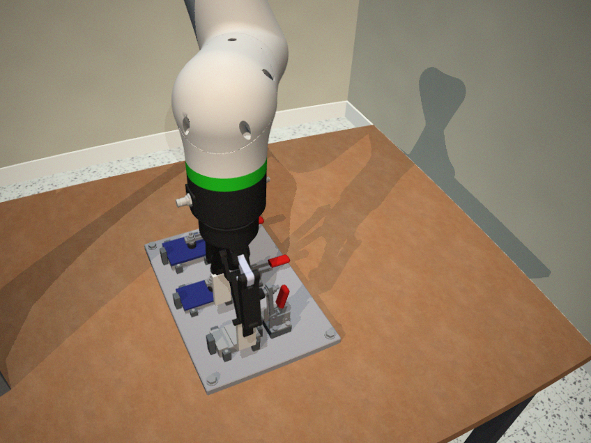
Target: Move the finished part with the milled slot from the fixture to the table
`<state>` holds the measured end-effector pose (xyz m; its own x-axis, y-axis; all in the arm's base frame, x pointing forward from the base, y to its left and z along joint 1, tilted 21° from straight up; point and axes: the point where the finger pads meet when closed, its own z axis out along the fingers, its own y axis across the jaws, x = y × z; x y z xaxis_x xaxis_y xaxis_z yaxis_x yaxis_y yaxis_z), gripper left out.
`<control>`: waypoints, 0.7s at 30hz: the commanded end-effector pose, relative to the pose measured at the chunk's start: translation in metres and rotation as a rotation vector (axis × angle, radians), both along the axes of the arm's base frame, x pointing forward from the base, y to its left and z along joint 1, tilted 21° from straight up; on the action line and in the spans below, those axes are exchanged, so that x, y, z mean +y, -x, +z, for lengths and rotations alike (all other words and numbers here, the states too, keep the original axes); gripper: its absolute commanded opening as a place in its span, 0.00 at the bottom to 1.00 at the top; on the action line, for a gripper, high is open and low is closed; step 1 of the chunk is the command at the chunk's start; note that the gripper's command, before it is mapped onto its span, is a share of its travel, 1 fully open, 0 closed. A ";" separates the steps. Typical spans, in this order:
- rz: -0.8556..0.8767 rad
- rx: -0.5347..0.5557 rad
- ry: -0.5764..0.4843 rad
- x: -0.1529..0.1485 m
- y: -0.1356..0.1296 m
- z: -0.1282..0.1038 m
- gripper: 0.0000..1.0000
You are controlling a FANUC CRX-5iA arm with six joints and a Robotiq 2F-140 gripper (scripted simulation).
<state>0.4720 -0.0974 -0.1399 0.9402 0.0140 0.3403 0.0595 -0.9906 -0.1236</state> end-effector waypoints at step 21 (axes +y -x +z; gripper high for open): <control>0.000 0.000 0.000 0.001 -0.004 -0.010 0.58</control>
<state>0.4747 -0.0964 -0.1474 0.9403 0.0139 0.3402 0.0593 -0.9906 -0.1235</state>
